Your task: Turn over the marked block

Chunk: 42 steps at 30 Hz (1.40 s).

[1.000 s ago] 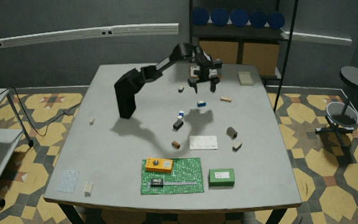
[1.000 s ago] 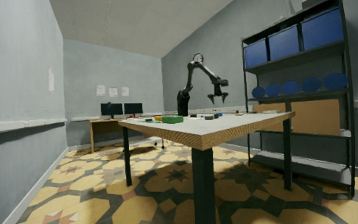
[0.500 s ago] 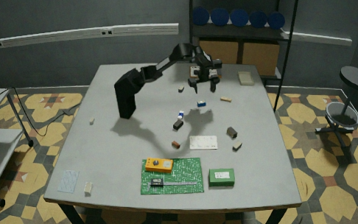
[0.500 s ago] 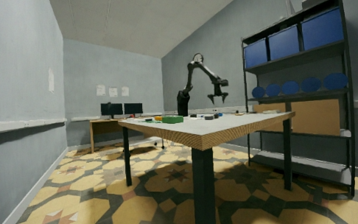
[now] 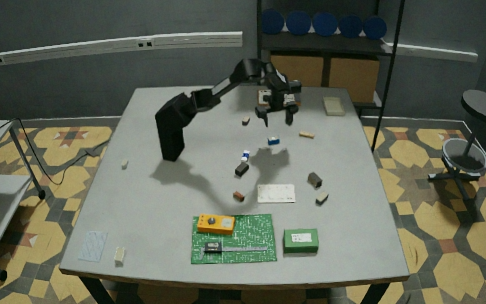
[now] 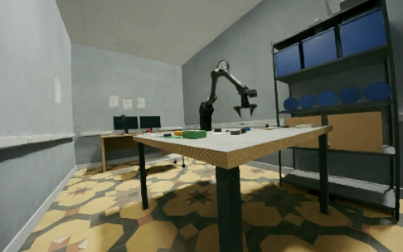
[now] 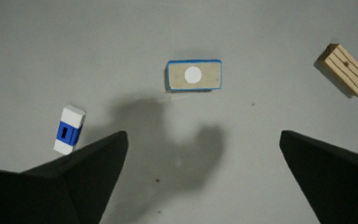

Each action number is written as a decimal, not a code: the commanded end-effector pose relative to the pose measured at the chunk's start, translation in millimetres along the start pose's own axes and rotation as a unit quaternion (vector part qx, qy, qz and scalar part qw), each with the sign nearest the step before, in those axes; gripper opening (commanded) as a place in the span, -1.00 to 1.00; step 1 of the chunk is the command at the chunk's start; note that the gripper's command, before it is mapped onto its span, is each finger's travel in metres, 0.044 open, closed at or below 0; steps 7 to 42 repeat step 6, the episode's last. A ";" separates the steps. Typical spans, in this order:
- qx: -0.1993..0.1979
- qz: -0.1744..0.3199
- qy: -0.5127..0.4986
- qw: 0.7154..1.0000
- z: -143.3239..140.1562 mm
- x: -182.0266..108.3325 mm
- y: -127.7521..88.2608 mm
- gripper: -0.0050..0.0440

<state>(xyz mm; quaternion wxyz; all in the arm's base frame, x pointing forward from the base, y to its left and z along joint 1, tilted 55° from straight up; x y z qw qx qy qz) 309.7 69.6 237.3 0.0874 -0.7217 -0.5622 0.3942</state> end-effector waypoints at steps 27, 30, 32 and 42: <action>-0.005 0.002 0.005 1.000 -3.5 -1.8 -2.5 1.00; -0.005 0.002 0.005 1.000 -3.5 -1.8 -2.5 1.00; -0.005 0.002 0.005 1.000 -3.5 -1.8 -2.5 1.00; -0.005 0.002 0.005 1.000 -3.5 -1.8 -2.5 1.00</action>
Point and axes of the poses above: the point midway between the two fingers, 35 mm back from their tips, its own y axis out along the fingers, its own z axis across the jaws, x = y × z, the point moved 5 cm from there along -y, back along the fingers, and after that the axes turned 2 degrees about -y, right-handed, at the moved point
